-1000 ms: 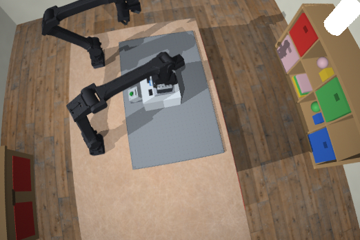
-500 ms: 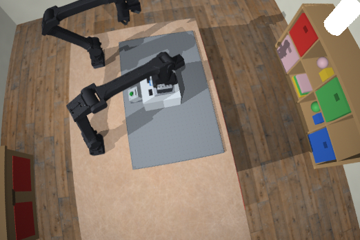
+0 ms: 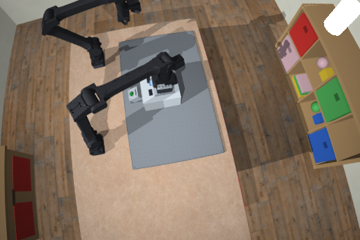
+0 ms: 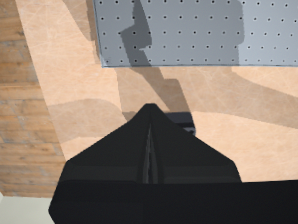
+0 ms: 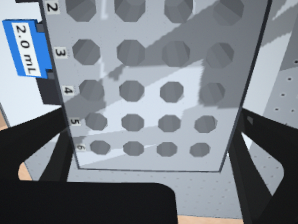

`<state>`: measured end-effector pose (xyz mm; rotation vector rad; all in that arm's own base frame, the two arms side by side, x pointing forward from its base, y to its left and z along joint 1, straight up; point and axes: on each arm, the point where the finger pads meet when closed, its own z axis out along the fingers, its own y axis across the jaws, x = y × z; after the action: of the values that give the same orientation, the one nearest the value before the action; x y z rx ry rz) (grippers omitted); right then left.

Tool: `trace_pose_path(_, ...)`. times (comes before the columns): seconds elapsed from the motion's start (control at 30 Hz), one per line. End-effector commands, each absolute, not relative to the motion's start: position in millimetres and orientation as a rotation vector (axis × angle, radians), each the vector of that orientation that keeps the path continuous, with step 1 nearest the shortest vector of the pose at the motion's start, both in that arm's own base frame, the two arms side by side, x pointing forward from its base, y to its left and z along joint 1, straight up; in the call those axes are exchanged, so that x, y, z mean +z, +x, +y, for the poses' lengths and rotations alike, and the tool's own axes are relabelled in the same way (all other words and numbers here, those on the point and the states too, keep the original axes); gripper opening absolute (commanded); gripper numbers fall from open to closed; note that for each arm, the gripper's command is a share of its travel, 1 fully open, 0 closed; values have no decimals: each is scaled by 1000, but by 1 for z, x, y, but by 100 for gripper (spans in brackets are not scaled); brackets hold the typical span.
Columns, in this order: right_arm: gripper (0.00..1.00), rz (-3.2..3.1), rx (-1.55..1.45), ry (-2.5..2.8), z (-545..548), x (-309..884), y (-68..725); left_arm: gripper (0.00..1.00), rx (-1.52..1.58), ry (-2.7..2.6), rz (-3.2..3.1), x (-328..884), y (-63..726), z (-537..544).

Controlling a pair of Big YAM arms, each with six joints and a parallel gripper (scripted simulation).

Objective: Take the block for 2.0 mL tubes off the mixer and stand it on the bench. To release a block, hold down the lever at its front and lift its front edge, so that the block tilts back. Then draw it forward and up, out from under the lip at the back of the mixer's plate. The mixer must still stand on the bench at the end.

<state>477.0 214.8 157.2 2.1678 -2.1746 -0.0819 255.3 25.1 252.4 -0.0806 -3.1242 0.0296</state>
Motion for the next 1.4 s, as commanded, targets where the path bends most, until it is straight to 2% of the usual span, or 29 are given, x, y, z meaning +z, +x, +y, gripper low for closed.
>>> trace_pose_path(0.0, 0, -2214, -52, 2266, 234, 204, 488, 0, 20, -70, -3173, 268, 260, 26)
trace_pose_path(1.37, 0, -2188, -68, 2260, 234, 194, 473, 0, 23, -65, -3168, 267, 260, 26)
